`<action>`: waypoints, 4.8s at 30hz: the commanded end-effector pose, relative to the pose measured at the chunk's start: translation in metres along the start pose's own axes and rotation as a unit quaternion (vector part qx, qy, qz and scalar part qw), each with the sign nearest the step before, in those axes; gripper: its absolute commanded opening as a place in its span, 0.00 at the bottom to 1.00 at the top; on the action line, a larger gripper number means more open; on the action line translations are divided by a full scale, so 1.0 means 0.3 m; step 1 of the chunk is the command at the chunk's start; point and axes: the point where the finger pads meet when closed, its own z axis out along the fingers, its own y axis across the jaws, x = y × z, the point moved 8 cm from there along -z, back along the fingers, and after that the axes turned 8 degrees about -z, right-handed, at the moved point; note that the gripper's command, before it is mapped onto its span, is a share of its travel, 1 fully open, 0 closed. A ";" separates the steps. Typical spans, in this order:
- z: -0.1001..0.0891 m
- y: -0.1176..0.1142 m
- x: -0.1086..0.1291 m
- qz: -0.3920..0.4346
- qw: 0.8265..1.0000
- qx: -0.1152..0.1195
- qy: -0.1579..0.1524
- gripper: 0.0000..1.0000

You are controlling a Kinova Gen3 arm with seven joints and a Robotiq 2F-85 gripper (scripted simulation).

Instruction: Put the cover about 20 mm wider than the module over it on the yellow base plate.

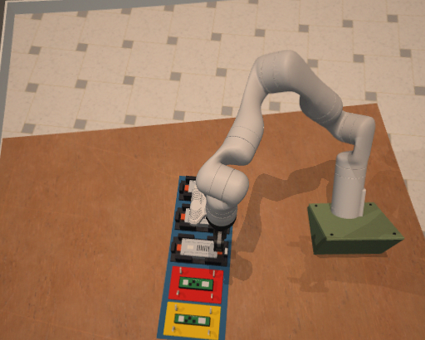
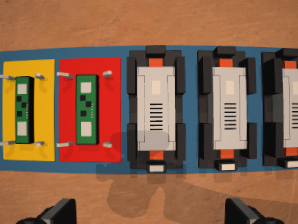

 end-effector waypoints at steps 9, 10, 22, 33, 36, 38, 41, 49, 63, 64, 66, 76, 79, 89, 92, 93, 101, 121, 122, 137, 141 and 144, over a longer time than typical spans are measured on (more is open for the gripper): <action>-0.003 0.000 0.000 0.000 1.000 0.001 0.001 1.00; -0.003 0.000 0.000 0.000 1.000 0.001 0.001 1.00; 0.082 -0.099 0.049 0.000 1.000 0.001 0.001 1.00; 0.130 -0.154 0.075 0.000 1.000 0.001 0.001 1.00; 0.166 -0.197 0.096 0.000 1.000 0.001 0.001 1.00; 0.191 -0.225 0.109 0.000 1.000 0.001 0.001 1.00; 0.228 -0.268 0.130 0.000 1.000 0.001 0.001 1.00; 0.240 -0.282 0.137 0.000 1.000 0.001 0.001 1.00; 0.360 -0.422 0.205 0.000 1.000 0.001 0.001 1.00; 0.360 -0.422 0.205 0.000 1.000 0.001 0.001 1.00; 0.360 -0.422 0.205 0.000 1.000 0.001 0.001 1.00; 0.480 -0.561 0.273 0.000 1.000 0.001 0.001 1.00; 0.480 -0.561 0.273 0.000 1.000 0.001 0.001 1.00; 0.548 -0.640 0.311 0.000 1.000 0.002 0.002 1.00; 0.584 -0.684 0.333 0.000 1.000 0.001 0.001 1.00; 0.596 -0.698 0.340 0.000 1.000 0.001 0.001 1.00; 0.591 -0.680 0.326 0.001 1.000 0.011 0.012 1.00; 0.590 -0.688 0.334 0.000 1.000 0.009 0.010 1.00; 0.588 -0.687 0.334 0.000 1.000 0.008 0.008 1.00; 0.578 -0.675 0.328 0.000 1.000 0.007 0.007 1.00; 0.575 -0.673 0.328 0.000 1.000 0.004 0.004 1.00; 0.572 -0.672 0.329 0.000 1.000 0.001 0.001 1.00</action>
